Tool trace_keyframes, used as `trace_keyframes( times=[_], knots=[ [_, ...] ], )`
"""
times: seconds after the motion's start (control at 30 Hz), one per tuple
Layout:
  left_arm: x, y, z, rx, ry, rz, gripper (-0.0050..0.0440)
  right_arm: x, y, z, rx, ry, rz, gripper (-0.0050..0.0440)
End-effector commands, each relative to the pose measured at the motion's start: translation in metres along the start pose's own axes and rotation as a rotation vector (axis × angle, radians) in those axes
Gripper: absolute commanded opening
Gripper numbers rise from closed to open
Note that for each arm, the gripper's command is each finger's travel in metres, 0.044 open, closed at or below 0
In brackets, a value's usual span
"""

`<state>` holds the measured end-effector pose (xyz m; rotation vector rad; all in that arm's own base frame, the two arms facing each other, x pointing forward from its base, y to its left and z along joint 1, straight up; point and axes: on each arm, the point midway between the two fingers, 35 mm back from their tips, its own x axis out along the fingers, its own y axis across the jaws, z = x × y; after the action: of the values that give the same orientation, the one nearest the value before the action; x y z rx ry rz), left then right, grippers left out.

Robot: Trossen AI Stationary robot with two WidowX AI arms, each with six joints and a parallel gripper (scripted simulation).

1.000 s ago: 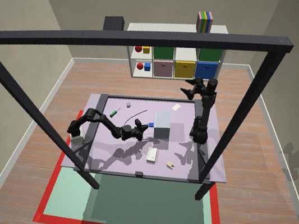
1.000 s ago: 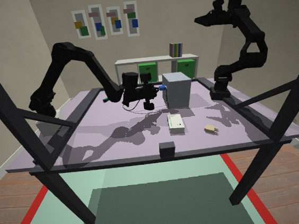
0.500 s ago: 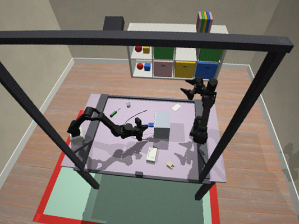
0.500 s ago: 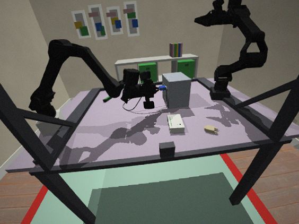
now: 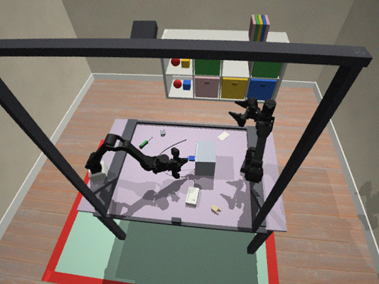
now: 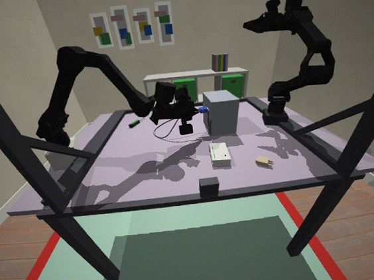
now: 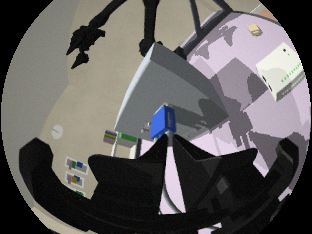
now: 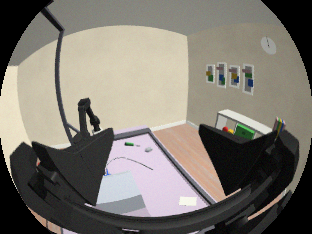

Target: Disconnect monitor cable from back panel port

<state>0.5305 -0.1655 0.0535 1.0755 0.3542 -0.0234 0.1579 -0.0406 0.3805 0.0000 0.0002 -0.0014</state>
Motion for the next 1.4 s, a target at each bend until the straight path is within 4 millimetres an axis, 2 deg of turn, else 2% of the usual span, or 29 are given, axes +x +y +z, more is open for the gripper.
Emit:
trace_keyframes(
  times=[0.0, 0.57, 0.97, 1.13, 1.2, 1.37],
  knots=[
    [-0.0019, 0.0128, 0.0072, -0.046, -0.015, -0.005, 0.0000, -0.0003, 0.0011, 0.0029, -0.006, -0.001, 0.001, 0.0440],
    [-0.0022, 0.0164, 0.0065, -0.179, -0.017, -0.100, 0.0000, -0.0003, 0.0011, 0.0029, -0.006, -0.001, 0.001, 0.0440],
    [-0.0023, 0.0169, 0.0064, -0.197, -0.017, -0.113, 0.0000, -0.0003, 0.0011, 0.0029, -0.006, -0.001, 0.001, 0.0440],
    [-0.0023, 0.0169, 0.0064, -0.197, -0.017, -0.113, 0.0120, -0.0003, 0.0011, 0.0029, -0.006, -0.001, 0.001, 0.0440],
    [-0.0023, 0.0169, 0.0064, -0.197, -0.017, -0.113, 0.0120, -0.0003, 0.0011, 0.0029, -0.006, -0.001, 0.001, 0.0440],
    [-0.0023, 0.0169, 0.0064, -0.197, -0.017, -0.113, 0.0240, -0.0003, 0.0011, 0.0029, -0.006, -0.001, 0.001, 0.0440]
  ],
)
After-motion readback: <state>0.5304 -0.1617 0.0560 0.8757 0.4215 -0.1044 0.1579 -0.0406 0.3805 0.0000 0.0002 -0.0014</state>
